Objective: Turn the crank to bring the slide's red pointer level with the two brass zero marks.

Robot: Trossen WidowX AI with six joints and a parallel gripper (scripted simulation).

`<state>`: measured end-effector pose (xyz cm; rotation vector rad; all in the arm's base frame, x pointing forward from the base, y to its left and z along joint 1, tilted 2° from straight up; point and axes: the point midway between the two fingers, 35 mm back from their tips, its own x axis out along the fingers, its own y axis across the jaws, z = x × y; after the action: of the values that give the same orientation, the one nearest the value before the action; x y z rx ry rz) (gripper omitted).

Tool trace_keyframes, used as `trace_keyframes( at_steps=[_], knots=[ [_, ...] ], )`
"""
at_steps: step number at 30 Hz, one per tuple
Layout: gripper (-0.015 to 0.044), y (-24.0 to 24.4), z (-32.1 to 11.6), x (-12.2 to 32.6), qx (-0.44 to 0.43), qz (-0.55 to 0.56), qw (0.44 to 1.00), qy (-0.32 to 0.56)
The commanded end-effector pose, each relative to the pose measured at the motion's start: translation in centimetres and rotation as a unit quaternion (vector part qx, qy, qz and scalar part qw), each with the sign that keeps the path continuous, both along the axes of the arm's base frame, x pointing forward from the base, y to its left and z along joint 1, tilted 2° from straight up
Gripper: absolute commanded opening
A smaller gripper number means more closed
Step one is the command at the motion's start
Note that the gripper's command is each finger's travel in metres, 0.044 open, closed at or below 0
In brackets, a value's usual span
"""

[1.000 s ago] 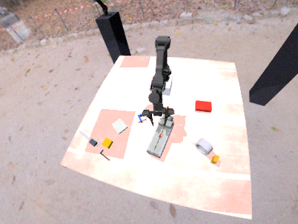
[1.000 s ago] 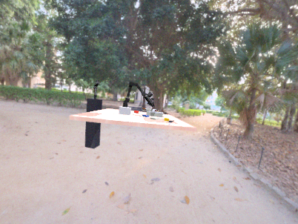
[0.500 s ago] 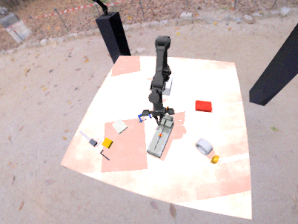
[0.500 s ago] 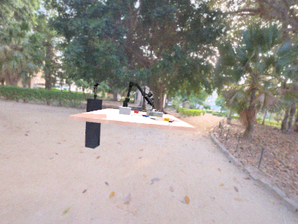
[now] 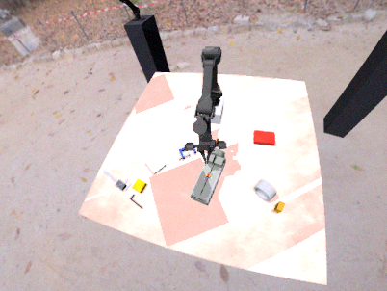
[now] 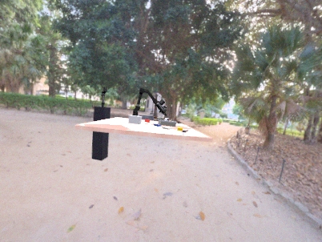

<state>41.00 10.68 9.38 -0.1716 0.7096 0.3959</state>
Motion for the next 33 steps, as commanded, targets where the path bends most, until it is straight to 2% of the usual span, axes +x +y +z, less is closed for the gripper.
trace_keyframes(
  at_steps=[1, 14, 16, 33],
  knots=[
    [0.0079, 0.0, 0.0, 0.0, 0.0, 0.0, 1.0, 0.0],
    [0.042, 0.0, 0.0, 0.0, 0.0, 0.0, 1.0, 0.0],
    [0.044, 0.0, 0.0, 0.0, 0.0, 0.0, 1.0, 0.0],
    [0.0, 0.0, 0.0, 0.0, 0.0, 0.0, 1.0, 0.0]
  ],
)
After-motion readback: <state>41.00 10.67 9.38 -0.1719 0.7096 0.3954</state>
